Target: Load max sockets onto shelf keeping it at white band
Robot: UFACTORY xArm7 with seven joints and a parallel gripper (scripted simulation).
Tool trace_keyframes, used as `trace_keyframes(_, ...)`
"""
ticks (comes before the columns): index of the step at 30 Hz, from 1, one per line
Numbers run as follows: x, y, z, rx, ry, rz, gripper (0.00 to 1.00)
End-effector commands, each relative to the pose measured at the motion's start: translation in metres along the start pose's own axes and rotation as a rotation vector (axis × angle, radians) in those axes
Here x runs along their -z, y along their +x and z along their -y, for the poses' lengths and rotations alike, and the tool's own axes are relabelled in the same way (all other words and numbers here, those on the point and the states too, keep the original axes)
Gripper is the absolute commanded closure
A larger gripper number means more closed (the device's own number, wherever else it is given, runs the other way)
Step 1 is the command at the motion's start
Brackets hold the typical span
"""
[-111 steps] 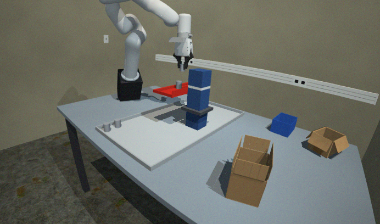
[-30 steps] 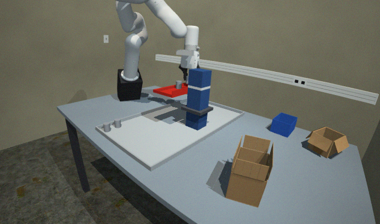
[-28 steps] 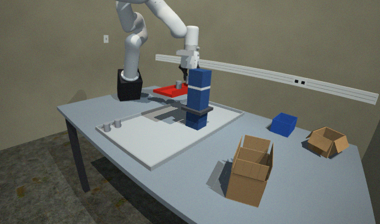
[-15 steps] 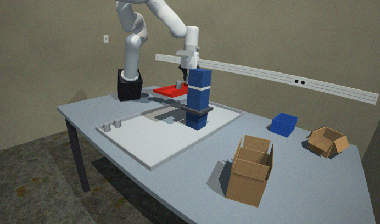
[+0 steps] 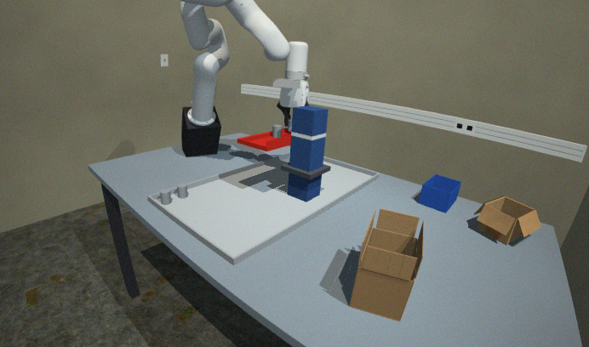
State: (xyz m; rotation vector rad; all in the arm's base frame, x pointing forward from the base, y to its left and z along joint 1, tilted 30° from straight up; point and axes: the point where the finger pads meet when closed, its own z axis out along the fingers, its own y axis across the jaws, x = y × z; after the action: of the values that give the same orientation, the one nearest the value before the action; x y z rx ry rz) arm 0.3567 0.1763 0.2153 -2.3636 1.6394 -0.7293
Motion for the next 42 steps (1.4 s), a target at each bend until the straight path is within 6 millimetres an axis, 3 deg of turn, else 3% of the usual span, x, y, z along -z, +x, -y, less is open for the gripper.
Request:
trace_keyframes(1, 0.0011, -0.0004, 0.0014, 0.000, 0.004, 0.001, 1.00)
trace_keyframes(42, -0.0065, -0.0004, 0.0013, 0.000, 0.004, 0.001, 1.00)
